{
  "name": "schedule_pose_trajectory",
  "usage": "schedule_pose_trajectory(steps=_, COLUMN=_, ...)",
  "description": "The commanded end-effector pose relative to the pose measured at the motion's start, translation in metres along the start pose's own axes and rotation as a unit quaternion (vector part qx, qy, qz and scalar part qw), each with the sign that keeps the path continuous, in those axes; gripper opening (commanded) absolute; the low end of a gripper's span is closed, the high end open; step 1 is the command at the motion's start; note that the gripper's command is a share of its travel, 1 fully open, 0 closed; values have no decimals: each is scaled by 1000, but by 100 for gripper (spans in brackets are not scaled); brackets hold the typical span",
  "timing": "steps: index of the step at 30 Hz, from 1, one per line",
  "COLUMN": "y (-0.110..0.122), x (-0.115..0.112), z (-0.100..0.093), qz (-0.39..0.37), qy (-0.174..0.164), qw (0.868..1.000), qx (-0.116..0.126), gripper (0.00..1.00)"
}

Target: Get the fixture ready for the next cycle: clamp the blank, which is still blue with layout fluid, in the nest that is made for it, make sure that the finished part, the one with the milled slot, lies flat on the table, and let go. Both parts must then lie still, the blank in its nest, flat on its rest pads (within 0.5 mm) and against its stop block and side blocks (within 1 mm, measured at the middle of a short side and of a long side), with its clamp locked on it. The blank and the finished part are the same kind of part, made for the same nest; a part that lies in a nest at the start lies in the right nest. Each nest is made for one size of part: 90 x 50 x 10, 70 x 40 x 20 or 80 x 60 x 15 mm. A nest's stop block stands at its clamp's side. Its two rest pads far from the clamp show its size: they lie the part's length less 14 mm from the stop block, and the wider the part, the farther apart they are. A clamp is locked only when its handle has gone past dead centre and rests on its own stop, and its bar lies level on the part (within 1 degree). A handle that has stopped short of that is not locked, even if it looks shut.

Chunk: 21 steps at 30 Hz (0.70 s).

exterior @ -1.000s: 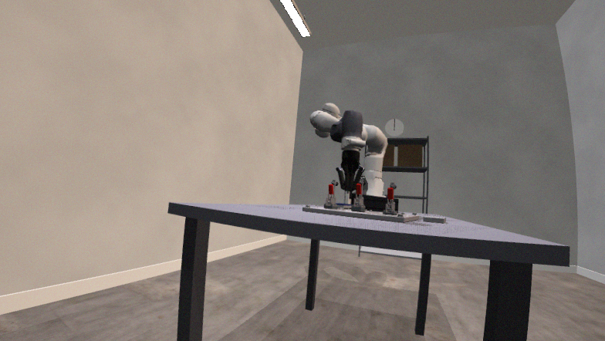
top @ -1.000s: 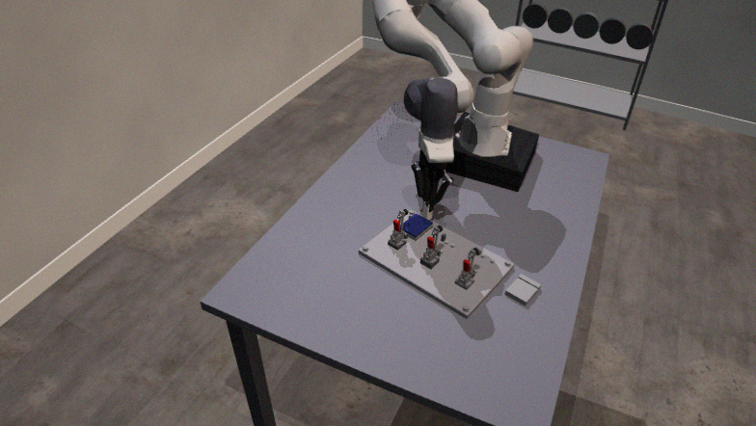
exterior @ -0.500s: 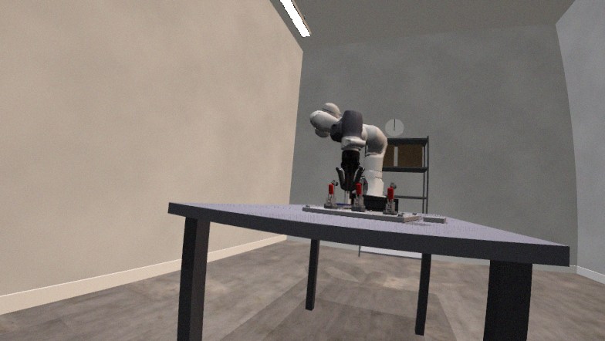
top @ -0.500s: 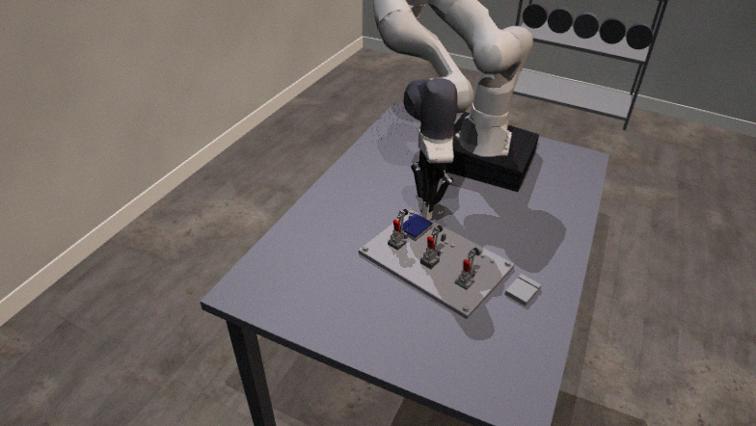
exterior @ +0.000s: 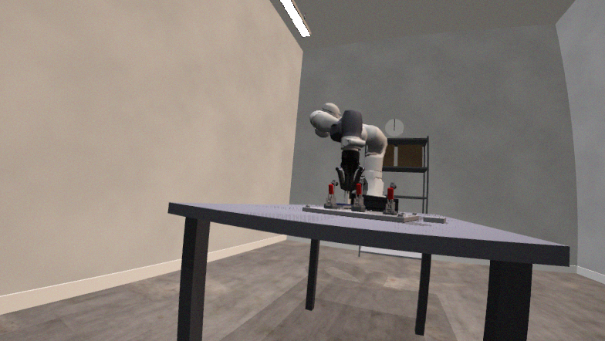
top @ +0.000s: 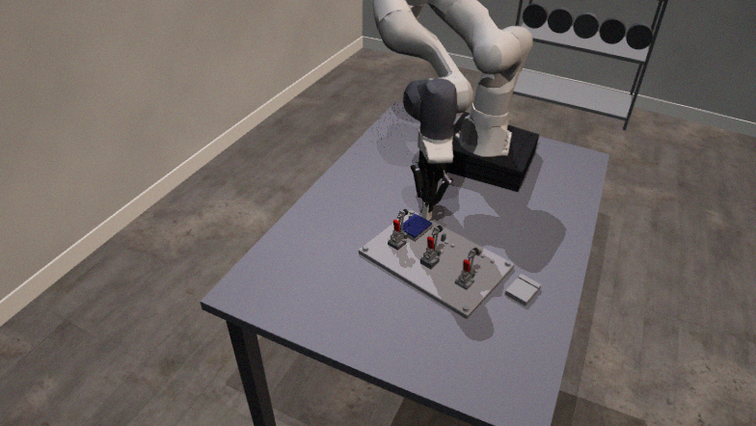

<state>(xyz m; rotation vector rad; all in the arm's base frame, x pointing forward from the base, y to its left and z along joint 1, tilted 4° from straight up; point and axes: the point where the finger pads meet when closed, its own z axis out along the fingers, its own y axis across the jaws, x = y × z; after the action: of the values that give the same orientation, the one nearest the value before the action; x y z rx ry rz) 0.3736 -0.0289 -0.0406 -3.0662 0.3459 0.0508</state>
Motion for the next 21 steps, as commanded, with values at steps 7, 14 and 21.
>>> schedule_pose_trajectory(steps=7, y=0, x=-11, z=0, qz=-2, qy=-1, qw=1000, qx=0, gripper=0)
schedule_pose_trajectory(steps=14, y=0, x=-20, z=0, qz=-2, qy=-1, qw=1000, qx=0, gripper=0)
schedule_pose_trajectory(steps=21, y=0, x=-20, z=-8, qz=-2, qy=-1, qw=1000, qx=0, gripper=0)
